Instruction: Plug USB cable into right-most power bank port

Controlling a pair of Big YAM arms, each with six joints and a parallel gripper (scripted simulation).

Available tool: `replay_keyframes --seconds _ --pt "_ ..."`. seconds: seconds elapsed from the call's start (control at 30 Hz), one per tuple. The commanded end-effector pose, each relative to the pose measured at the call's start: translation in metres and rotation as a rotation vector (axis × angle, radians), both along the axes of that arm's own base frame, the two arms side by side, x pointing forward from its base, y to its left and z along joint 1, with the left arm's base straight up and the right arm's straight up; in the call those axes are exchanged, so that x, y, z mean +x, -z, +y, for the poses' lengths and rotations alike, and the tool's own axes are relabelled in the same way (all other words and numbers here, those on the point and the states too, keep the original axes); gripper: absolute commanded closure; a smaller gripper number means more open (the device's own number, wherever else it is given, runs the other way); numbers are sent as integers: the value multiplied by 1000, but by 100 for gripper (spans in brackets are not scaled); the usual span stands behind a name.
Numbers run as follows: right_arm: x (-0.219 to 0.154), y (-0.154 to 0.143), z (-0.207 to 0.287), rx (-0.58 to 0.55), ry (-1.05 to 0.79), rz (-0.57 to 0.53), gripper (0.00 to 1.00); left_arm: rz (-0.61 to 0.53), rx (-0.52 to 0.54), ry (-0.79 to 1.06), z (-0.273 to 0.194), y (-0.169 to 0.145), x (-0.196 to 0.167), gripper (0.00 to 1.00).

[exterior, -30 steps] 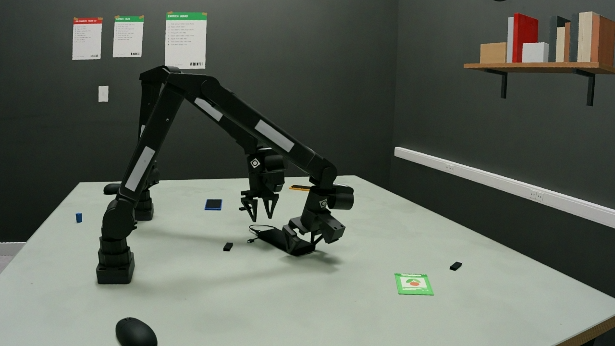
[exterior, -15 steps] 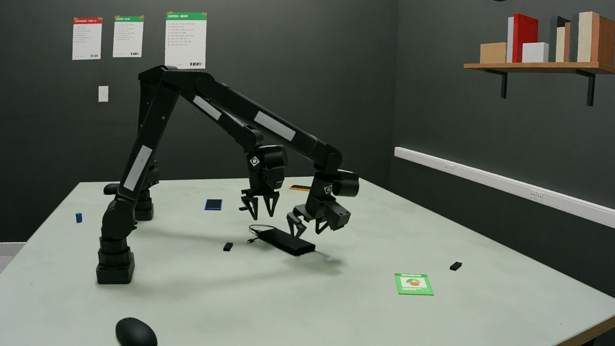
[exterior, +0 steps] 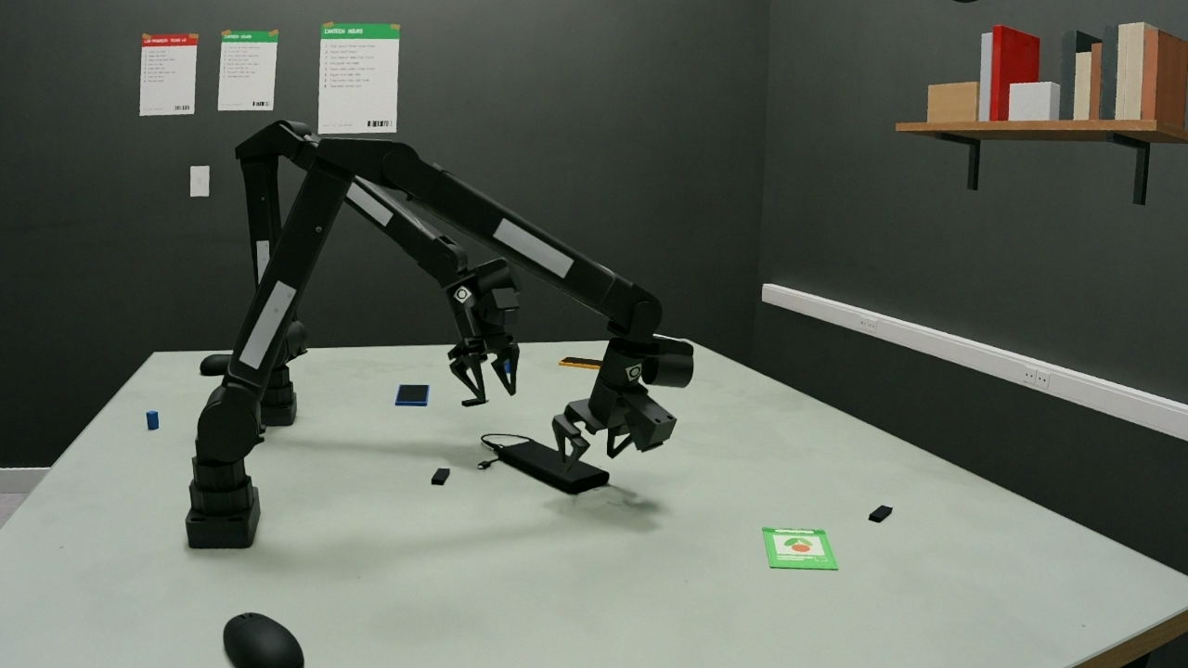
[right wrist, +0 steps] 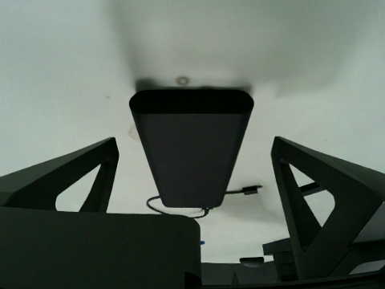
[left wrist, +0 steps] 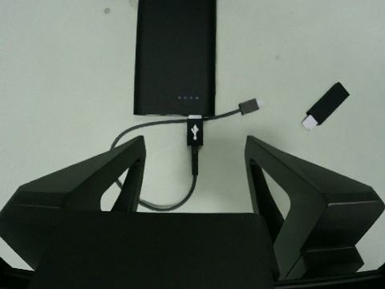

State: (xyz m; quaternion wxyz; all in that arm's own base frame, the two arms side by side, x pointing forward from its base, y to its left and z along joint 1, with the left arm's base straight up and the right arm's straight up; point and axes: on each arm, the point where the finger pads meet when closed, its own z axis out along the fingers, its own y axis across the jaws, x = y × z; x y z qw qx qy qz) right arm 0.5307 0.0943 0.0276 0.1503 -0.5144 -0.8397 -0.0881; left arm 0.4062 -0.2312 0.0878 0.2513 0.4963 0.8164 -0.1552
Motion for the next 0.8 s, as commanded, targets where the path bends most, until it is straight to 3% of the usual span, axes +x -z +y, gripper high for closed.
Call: replay_keyframes --seconds 0.0,0.77 --pt "14 -15 3 5 -4 -41 0 -47 -32 2 2 -11 5 35" --pt "14 -15 3 5 -4 -41 0 -45 -33 7 -5 -14 10 35"
